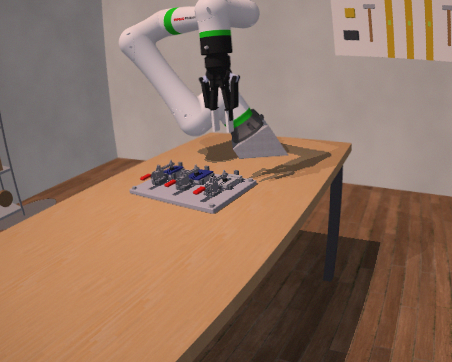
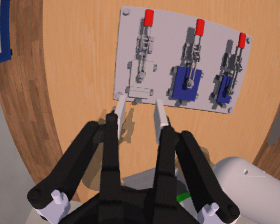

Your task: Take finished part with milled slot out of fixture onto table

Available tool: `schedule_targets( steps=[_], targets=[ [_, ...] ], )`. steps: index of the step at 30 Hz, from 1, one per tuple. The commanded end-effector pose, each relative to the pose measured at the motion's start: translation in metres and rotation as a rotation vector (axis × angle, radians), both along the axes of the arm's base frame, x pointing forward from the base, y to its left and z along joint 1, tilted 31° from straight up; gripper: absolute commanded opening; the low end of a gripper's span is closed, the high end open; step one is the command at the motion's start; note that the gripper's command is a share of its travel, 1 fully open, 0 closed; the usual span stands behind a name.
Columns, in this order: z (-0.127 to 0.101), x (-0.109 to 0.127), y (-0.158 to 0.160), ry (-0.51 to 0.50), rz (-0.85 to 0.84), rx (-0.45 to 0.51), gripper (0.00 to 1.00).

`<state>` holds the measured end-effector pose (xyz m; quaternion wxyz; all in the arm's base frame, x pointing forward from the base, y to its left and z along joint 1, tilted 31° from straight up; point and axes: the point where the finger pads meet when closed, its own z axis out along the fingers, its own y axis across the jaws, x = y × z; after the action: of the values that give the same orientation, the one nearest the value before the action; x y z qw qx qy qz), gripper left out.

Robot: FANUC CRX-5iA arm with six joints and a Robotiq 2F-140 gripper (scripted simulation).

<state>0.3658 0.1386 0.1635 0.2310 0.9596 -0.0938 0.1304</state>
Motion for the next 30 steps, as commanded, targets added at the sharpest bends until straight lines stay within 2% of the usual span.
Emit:
schedule_targets(
  steps=[1,15,24,30],
  targets=[
    [0.0,0.0,0.0,0.0,0.0,0.0,0.28],
    [-0.003,0.001,-0.002,0.0,0.0,0.0,0.28],
    [-0.034,0.008,-0.018,0.0,0.0,0.0,0.28],
    [-0.046,0.011,-0.025,0.0,0.0,0.0,0.28]
  ],
)
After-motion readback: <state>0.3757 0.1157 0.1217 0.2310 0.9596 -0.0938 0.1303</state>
